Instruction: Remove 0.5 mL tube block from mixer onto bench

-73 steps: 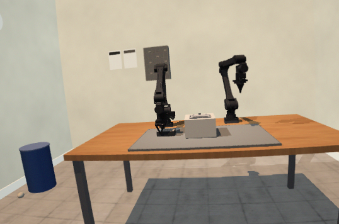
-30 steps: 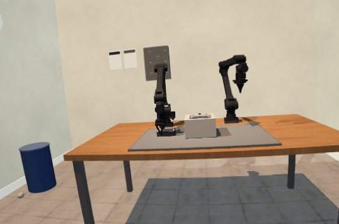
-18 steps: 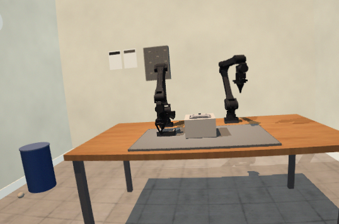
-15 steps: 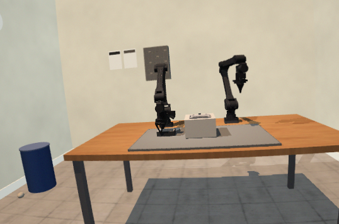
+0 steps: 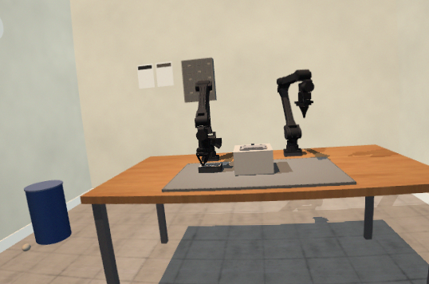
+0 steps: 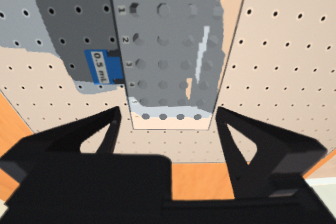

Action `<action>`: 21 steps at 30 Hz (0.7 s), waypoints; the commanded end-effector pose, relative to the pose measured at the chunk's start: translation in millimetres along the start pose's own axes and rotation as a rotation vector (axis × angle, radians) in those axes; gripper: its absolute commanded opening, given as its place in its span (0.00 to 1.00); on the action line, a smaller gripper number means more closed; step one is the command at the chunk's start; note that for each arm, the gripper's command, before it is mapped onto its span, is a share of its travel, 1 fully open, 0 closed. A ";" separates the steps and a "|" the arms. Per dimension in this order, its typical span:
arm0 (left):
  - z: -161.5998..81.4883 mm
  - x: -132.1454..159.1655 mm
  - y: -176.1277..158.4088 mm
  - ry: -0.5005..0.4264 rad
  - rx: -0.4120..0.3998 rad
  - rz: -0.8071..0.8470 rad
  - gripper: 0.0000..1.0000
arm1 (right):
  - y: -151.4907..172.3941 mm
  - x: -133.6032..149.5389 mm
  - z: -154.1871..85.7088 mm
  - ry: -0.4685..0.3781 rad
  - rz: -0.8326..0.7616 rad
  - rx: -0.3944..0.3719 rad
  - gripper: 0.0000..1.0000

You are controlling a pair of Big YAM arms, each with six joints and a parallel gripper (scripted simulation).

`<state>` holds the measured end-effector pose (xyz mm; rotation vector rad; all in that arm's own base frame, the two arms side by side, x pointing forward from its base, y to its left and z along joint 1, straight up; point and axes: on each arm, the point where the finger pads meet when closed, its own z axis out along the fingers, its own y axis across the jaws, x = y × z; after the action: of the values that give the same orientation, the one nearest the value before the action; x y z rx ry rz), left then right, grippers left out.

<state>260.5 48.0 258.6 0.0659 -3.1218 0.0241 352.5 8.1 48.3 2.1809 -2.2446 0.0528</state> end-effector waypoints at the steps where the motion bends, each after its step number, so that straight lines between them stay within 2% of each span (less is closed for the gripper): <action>1: -26.6 -13.2 5.6 -0.073 -0.013 -0.018 0.00 | -20.5 2.9 -27.7 -0.006 0.021 0.055 1.00; 9: -27.0 -13.6 5.7 -0.075 -0.013 -0.018 0.00 | -23.4 2.1 -25.6 -0.007 0.020 0.046 1.00; 17: -21.8 -11.2 5.3 -0.063 -0.011 -0.017 0.00 | -24.8 2.6 -52.6 -0.009 0.020 0.068 1.00; 21: -18.7 -9.6 5.1 -0.056 -0.010 -0.017 0.00 | -20.8 2.5 -46.7 -0.007 0.019 0.047 1.00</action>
<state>261.1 48.1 259.7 0.0659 -3.1247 0.0233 358.8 8.4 78.9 2.1896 -2.2562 0.0729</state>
